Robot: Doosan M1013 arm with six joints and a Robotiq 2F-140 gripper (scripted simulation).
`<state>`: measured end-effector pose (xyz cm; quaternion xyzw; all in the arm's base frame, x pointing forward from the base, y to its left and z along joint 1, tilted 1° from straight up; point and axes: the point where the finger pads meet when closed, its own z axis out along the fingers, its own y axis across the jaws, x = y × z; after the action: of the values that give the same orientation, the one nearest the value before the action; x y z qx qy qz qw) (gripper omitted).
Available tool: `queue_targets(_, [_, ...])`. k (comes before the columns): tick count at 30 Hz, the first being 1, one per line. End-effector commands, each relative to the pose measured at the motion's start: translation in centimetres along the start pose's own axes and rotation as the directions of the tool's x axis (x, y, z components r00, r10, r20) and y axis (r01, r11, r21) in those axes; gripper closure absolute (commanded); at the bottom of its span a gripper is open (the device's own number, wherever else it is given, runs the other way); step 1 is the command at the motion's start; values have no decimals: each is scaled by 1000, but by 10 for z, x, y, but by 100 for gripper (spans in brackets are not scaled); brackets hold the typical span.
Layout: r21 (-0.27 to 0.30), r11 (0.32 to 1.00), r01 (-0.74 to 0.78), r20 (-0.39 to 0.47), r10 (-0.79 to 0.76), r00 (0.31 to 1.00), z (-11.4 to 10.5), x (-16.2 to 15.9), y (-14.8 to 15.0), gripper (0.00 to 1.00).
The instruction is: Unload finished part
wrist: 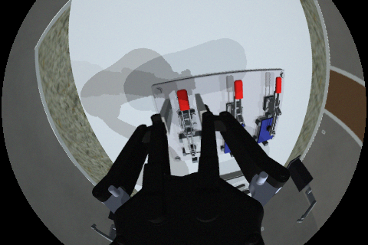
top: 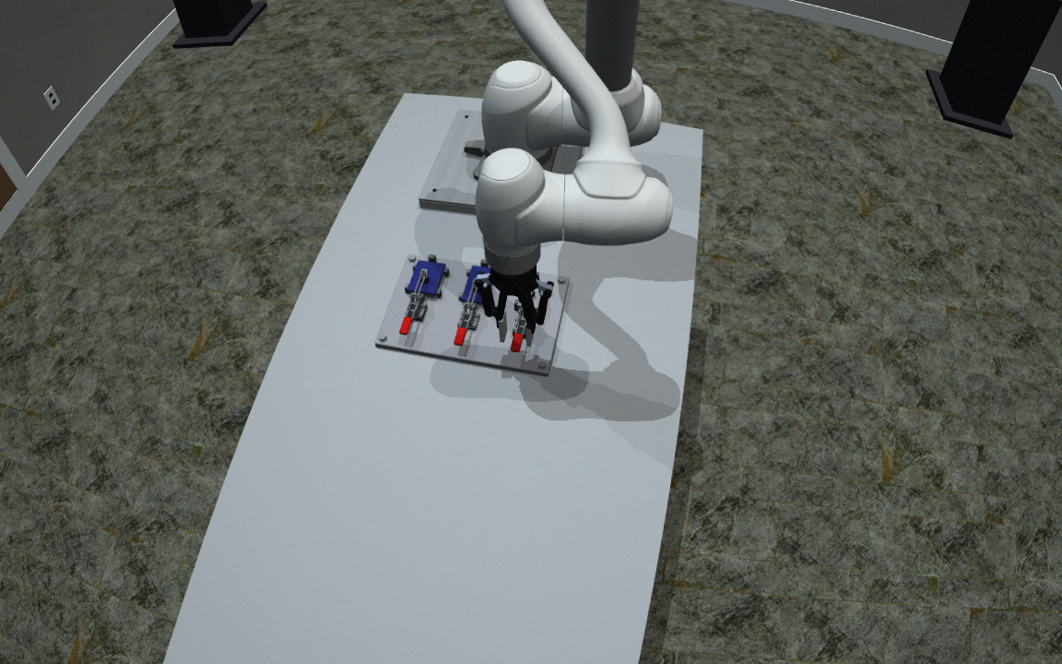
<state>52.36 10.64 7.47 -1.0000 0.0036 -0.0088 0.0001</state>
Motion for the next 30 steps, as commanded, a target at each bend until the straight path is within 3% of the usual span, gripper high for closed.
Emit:
queue_targets(1, [0, 1000, 0, 0, 0, 1000, 1, 0, 0, 72])
queue_targets(16, [0, 1000, 0, 0, 0, 1000, 26, 0, 0, 72])
queue_targets(30, [0, 1000, 0, 0, 0, 1000, 28, 0, 0, 72])
